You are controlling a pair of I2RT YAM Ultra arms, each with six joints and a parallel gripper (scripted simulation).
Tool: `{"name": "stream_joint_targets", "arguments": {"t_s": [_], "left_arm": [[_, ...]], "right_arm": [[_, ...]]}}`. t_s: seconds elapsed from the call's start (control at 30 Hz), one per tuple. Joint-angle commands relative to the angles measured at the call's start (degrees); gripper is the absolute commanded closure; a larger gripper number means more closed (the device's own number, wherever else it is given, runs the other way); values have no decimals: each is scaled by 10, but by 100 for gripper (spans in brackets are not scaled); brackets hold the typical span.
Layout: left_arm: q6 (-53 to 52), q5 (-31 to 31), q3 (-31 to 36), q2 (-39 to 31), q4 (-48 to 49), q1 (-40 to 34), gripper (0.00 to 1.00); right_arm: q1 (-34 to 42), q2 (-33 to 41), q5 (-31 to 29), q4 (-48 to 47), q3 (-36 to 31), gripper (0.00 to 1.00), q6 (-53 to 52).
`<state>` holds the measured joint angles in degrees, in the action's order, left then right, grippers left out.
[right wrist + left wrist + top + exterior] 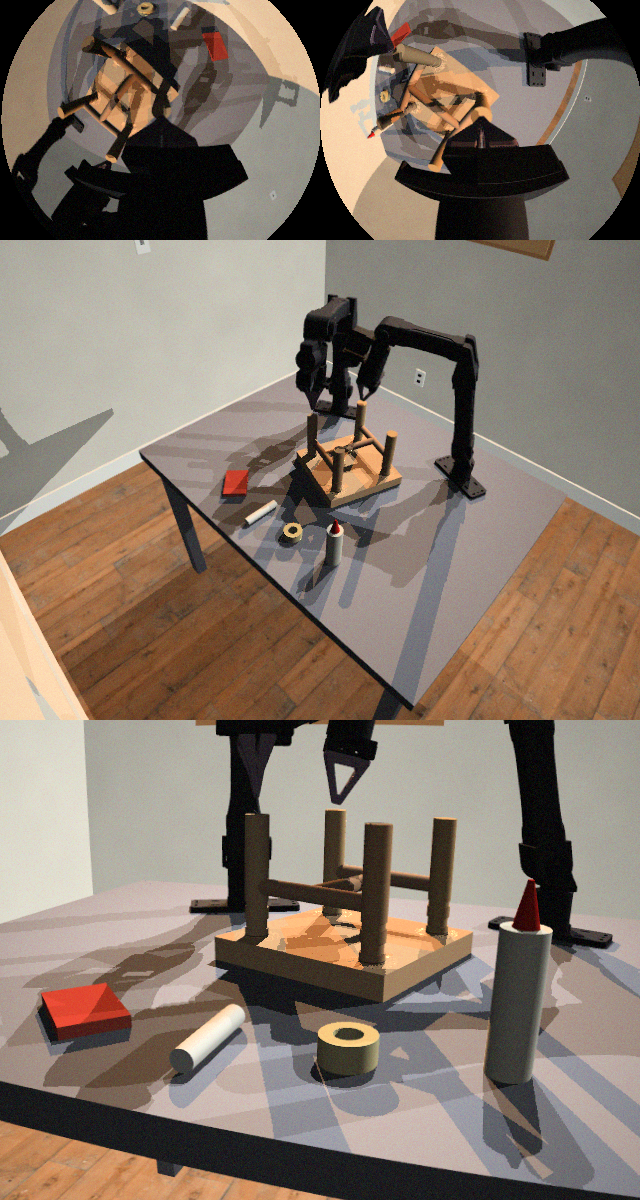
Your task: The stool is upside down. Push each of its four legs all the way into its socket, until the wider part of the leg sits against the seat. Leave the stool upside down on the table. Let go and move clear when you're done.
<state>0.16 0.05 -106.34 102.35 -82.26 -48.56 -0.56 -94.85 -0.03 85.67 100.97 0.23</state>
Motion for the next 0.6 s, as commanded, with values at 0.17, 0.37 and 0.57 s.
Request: {"name": "stream_joint_targets", "arguments": {"t_s": [0.17,0.37,0.57], "left_arm": [[-2,-4,7,-22,13,2,100],[-2,-4,7,-22,13,2,100],[-2,-4,7,-22,13,2,100]], "right_arm": [[3,20,2,-35,-27,100,0],[3,25,3,-55,-57,100,-1],[4,21,4,-56,-56,100,-2]]}}
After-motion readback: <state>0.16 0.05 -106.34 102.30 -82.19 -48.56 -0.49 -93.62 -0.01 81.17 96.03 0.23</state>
